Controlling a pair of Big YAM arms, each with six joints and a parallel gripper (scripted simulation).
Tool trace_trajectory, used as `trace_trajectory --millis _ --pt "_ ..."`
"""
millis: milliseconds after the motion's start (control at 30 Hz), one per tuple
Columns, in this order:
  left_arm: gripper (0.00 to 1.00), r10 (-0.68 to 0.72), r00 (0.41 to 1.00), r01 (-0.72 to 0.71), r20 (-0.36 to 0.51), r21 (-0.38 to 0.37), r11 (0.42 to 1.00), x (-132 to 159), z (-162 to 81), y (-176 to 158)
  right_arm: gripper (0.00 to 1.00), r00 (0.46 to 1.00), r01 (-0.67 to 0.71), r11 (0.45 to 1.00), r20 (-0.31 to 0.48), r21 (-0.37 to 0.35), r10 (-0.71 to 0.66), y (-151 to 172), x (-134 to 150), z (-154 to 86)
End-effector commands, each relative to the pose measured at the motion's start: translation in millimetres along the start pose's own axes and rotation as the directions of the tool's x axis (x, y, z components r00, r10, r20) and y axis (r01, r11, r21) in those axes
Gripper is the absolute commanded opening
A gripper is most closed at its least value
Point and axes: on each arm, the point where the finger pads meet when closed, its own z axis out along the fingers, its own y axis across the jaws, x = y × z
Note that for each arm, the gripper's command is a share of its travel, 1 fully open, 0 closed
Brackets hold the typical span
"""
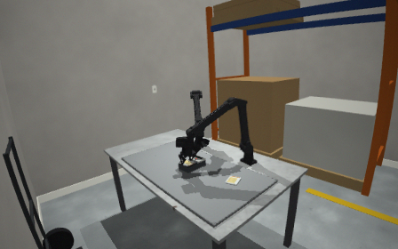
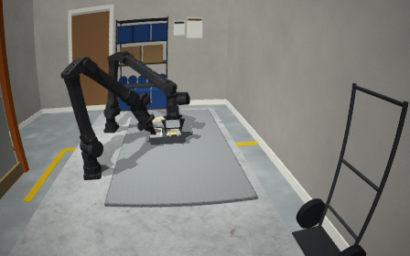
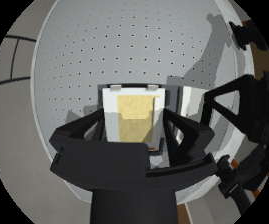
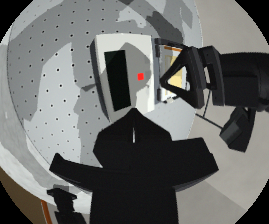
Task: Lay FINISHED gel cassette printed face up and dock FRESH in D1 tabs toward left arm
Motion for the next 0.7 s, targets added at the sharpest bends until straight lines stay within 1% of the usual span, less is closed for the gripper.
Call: trace_trajectory --millis 0,667 --pt "0.0 0.0 1.0 0.0 -0.003 -0.008 1.0 -1.1 -2.8 2.1 0.0 1.0 -0.011 1.0 0.023 0.011 0.011 -9.3 -11.2 -10.8" --pt "0.0 0.0 1.0 0.0 -0.003 -0.008 1.0 -1.1 -2.8 2.1 0.0 0.999 -0.016 1.0 0.032 0.019 0.016 -11.9 -11.7 -14.9"
